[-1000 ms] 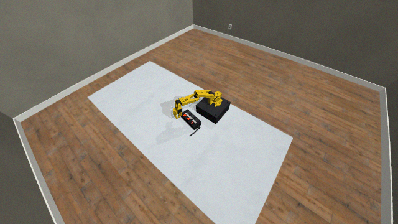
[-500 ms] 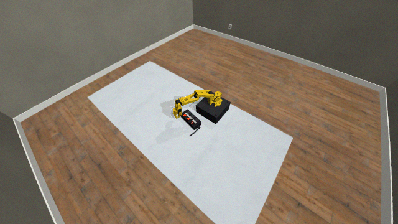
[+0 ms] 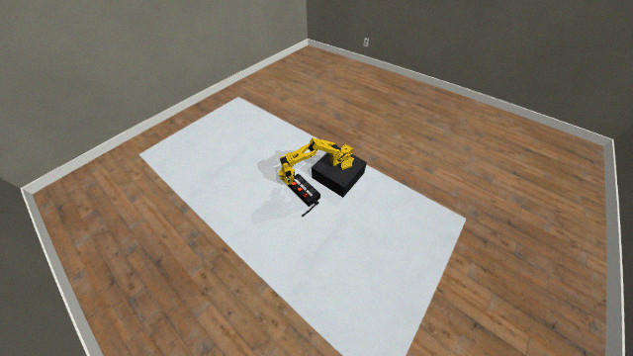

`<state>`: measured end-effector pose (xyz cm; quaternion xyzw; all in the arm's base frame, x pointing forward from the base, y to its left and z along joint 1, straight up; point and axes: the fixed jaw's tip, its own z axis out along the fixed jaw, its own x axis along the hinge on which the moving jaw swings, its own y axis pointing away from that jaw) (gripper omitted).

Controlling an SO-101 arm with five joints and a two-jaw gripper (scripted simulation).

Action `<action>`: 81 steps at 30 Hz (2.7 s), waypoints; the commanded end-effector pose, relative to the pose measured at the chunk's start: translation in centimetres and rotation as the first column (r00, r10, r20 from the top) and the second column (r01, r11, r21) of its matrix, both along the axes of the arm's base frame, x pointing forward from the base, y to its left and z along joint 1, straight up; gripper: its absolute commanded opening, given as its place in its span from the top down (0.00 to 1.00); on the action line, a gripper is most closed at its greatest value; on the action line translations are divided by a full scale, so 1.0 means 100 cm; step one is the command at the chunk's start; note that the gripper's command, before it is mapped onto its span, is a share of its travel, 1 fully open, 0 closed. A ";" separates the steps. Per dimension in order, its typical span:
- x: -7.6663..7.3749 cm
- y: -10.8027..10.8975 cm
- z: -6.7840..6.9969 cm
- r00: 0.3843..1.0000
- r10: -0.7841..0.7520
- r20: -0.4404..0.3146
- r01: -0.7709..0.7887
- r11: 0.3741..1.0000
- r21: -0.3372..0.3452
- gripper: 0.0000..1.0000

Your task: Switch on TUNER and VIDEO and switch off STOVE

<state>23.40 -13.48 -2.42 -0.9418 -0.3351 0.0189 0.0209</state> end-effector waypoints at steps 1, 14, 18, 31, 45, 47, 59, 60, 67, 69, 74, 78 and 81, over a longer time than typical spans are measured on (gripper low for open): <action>-0.011 0.000 0.001 0.998 -0.012 0.058 0.014 0.999 -0.032 1.00; -0.014 0.001 0.001 0.998 -0.015 0.054 0.016 0.999 -0.029 1.00; -0.014 0.001 0.001 0.998 -0.015 0.054 0.016 0.999 -0.029 1.00; -0.015 0.002 0.003 0.998 -0.014 0.054 0.016 0.999 -0.029 1.00; -0.017 0.004 0.007 0.998 -0.014 0.054 0.015 0.999 -0.029 1.00; -0.017 0.004 0.006 0.998 -0.014 0.054 0.015 0.999 -0.029 1.00; -0.017 0.004 0.003 0.998 -0.014 0.054 0.015 0.999 -0.029 1.00; -0.017 0.004 0.002 0.998 -0.014 0.054 0.015 0.999 -0.029 1.00; -0.017 0.004 -0.001 0.998 -0.014 0.054 0.015 0.999 -0.029 1.00; -0.017 0.004 -0.001 0.998 -0.014 0.054 0.015 0.999 -0.029 1.00; -0.017 0.004 -0.001 0.998 -0.014 0.054 0.015 0.999 -0.029 1.00; -0.017 0.004 -0.001 0.998 -0.014 0.054 0.015 0.999 -0.029 1.00; -0.017 0.004 -0.003 0.998 -0.013 0.054 0.015 0.999 -0.029 1.00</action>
